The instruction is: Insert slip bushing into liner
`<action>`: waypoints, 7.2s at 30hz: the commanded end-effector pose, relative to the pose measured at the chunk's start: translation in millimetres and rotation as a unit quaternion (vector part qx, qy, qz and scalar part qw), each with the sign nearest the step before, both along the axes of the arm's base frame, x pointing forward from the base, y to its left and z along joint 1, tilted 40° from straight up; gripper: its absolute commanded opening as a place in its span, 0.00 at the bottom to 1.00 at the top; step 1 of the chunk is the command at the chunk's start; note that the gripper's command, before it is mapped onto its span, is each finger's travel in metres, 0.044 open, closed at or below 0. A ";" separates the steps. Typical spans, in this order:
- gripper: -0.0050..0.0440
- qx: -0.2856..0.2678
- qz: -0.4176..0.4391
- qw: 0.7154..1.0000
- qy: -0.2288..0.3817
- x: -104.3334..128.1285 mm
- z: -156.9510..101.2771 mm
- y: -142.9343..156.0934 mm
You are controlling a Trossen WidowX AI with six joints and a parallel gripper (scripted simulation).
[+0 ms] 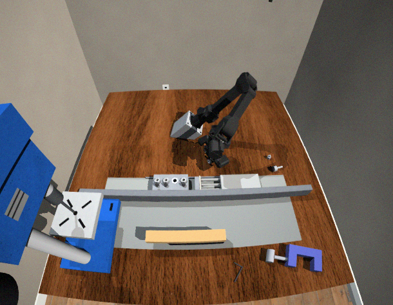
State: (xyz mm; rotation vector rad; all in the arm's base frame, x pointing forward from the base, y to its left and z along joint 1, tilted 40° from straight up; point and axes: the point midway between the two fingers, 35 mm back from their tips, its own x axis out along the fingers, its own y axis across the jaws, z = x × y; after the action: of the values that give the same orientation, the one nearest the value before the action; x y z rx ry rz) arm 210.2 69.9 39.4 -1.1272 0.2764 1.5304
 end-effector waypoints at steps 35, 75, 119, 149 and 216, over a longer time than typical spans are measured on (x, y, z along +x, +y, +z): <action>0.46 -0.001 0.000 1.000 -0.005 1.9 1.9 -0.4; 0.46 -0.005 0.000 1.000 -0.008 -13.0 95.1 -78.6; 0.58 0.104 -0.285 0.878 0.370 -5.8 73.0 -66.2; 0.58 0.067 -0.535 0.361 0.761 -0.2 45.2 -52.1; 0.44 -0.025 -0.577 0.004 0.816 9.9 -11.2 -9.7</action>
State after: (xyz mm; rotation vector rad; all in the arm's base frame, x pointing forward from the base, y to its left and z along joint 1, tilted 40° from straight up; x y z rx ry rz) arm 218.8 59.9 27.1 1.5808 2.0597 0.1643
